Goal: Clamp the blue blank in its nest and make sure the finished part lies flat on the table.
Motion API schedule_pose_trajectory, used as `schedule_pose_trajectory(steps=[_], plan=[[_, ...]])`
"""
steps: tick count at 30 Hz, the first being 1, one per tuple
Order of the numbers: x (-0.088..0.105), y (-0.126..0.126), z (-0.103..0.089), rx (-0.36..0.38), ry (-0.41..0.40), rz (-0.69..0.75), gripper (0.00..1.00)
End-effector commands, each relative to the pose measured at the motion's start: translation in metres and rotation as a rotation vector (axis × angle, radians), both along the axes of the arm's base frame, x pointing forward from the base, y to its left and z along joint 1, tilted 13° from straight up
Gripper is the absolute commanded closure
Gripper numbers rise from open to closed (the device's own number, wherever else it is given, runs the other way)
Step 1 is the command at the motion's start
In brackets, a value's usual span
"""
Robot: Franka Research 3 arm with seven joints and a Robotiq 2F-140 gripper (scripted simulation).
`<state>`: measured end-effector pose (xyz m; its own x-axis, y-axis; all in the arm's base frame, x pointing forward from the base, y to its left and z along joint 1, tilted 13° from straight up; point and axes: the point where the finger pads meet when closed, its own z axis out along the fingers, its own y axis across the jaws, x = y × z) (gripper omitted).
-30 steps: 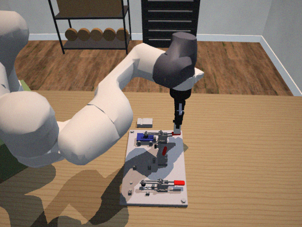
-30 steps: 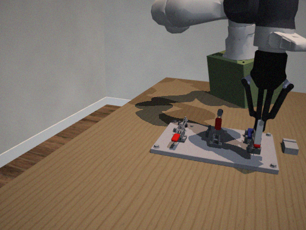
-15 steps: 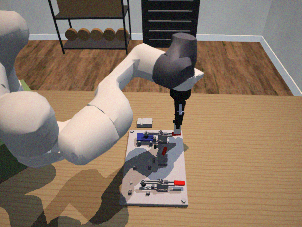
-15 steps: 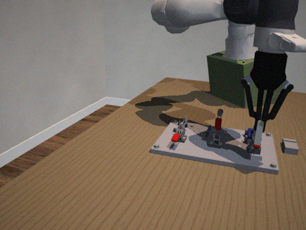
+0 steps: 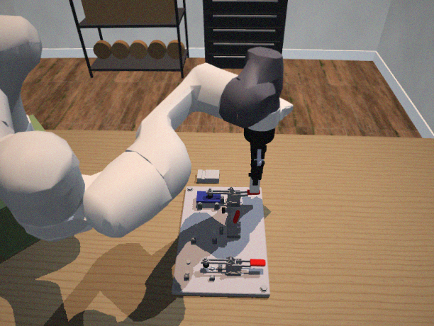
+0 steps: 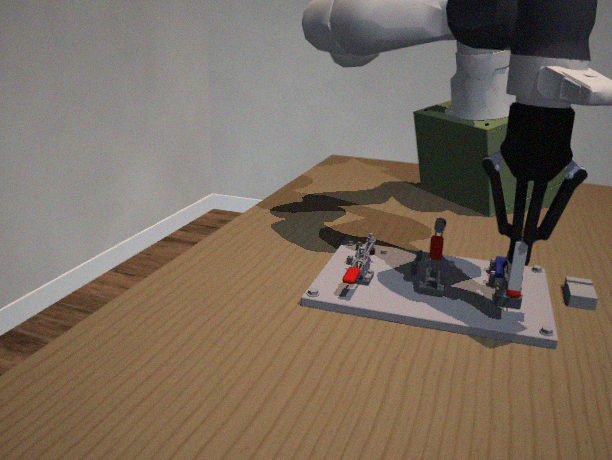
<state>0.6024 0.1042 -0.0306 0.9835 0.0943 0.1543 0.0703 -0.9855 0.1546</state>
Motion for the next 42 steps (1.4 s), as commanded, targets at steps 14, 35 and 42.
schedule_pose_trajectory(steps=[14, 35, 42], plan=[[0.0007, -0.0005, -0.0025, 0.0, 0.0, 0.003, 1.0], [0.0012, -0.0009, -0.0054, 0.0, 0.0, 0.003, 1.0], [0.0014, -0.001, -0.0064, 0.0, 0.0, 0.003, 1.0]])
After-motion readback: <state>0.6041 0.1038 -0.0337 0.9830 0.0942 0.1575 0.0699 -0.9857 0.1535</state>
